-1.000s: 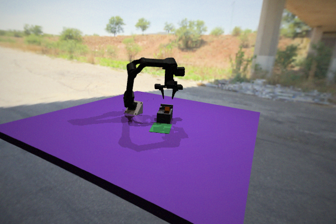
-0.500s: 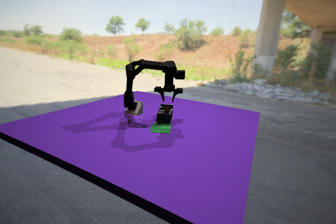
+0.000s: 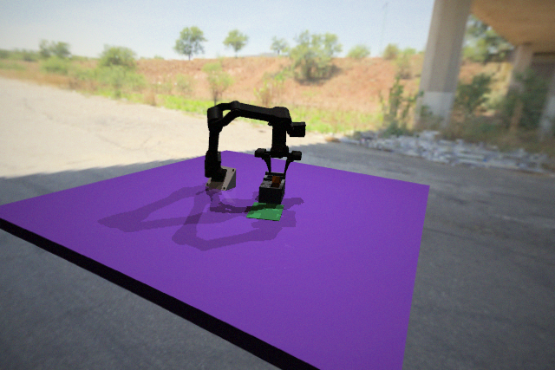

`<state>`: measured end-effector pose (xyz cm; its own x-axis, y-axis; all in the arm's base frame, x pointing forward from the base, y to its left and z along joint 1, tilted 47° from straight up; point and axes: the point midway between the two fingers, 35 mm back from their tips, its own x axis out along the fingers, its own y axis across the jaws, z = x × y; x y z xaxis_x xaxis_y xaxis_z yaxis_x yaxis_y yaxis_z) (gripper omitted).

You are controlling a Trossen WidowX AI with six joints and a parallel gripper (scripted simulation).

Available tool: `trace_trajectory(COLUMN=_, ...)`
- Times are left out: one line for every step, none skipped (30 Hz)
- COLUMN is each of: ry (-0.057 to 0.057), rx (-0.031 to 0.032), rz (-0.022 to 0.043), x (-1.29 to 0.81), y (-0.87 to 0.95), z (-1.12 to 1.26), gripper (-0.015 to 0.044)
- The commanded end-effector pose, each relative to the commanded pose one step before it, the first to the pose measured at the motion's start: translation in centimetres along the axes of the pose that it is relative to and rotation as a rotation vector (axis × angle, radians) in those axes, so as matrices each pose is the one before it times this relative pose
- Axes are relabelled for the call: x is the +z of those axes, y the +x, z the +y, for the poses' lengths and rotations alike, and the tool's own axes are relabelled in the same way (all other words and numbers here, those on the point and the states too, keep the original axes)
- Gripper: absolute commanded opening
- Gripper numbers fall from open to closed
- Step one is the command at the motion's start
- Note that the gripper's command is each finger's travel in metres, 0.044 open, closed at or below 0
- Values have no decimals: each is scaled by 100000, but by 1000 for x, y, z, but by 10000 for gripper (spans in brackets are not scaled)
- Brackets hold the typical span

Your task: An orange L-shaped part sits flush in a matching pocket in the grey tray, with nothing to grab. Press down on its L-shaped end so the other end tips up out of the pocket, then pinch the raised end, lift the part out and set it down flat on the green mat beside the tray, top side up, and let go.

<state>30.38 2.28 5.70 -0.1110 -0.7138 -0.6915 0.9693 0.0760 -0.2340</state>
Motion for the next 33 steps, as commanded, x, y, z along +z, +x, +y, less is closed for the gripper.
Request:
trace_trajectory(ry=-486, rx=-681, rz=-341, x=108, y=927, z=-114, gripper=280)
trace_trajectory(ry=2, rx=2, rz=-4, x=1, y=162, z=2, gripper=280)
trace_trajectory(ry=2, rx=1, rz=-5, x=1, y=162, z=1, gripper=280)
trace_trajectory(ry=3, rx=1, rz=-6, x=1, y=162, z=0, gripper=280)
trace_trajectory(ry=3, rx=0, rz=-6, x=2, y=162, z=-1, gripper=280)
trace_trajectory(ry=3, rx=0, rz=-7, x=2, y=162, z=-2, gripper=280)
trace_trajectory(ry=3, rx=-1, rz=-8, x=2, y=162, z=-3, gripper=280)
trace_trajectory(ry=3, rx=-1, rz=-9, x=2, y=162, z=-4, gripper=280)
trace_trajectory(ry=3, rx=-2, rz=-10, x=2, y=162, z=-5, gripper=280)
trace_trajectory(ry=4, rx=-3, rz=-10, x=2, y=161, z=-6, gripper=280)
trace_trajectory(ry=4, rx=-3, rz=-11, x=2, y=161, z=-7, gripper=280)
trace_trajectory(ry=4, rx=-4, rz=-12, x=2, y=161, z=-8, gripper=280)
trace_trajectory(ry=4, rx=-4, rz=-13, x=2, y=161, z=-10, gripper=280)
trace_trajectory(ry=4, rx=-5, rz=-13, x=2, y=161, z=-11, gripper=280)
trace_trajectory(ry=4, rx=-5, rz=-14, x=2, y=161, z=-12, gripper=280)
trace_trajectory(ry=5, rx=-6, rz=-15, x=2, y=161, z=-13, gripper=280)
trace_trajectory(ry=5, rx=-7, rz=-16, x=2, y=160, z=-14, gripper=280)
trace_trajectory(ry=4, rx=-6, rz=-13, x=2, y=129, z=-12, gripper=280)
trace_trajectory(ry=2, rx=-4, rz=-8, x=1, y=78, z=-7, gripper=280)
trace_trajectory(ry=1, rx=-1, rz=-3, x=0, y=26, z=-3, gripper=280)
trace_trajectory(ry=0, rx=0, rz=0, x=0, y=0, z=0, gripper=280)
trace_trajectory(ry=0, rx=0, rz=0, x=0, y=0, z=0, gripper=280)
trace_trajectory(ry=539, rx=474, rz=340, x=-65, y=-386, z=140, gripper=254)
trace_trajectory(ry=0, rx=0, rz=0, x=0, y=0, z=0, gripper=228)
trace_trajectory(ry=0, rx=0, rz=0, x=0, y=0, z=0, gripper=201)
trace_trajectory(ry=0, rx=0, rz=0, x=0, y=0, z=0, gripper=175)
trace_trajectory(ry=0, rx=0, rz=0, x=0, y=0, z=0, gripper=149)
trace_trajectory(ry=0, rx=0, rz=0, x=0, y=0, z=0, gripper=142)
trace_trajectory(ry=0, rx=0, rz=0, x=0, y=0, z=0, gripper=135)
trace_trajectory(ry=0, rx=0, rz=0, x=0, y=0, z=0, gripper=129)
trace_trajectory(ry=0, rx=0, rz=0, x=0, y=0, z=0, gripper=122)
trace_trajectory(ry=0, rx=0, rz=0, x=0, y=0, z=0, gripper=115)
trace_trajectory(ry=0, rx=0, rz=0, x=0, y=0, z=0, gripper=109)
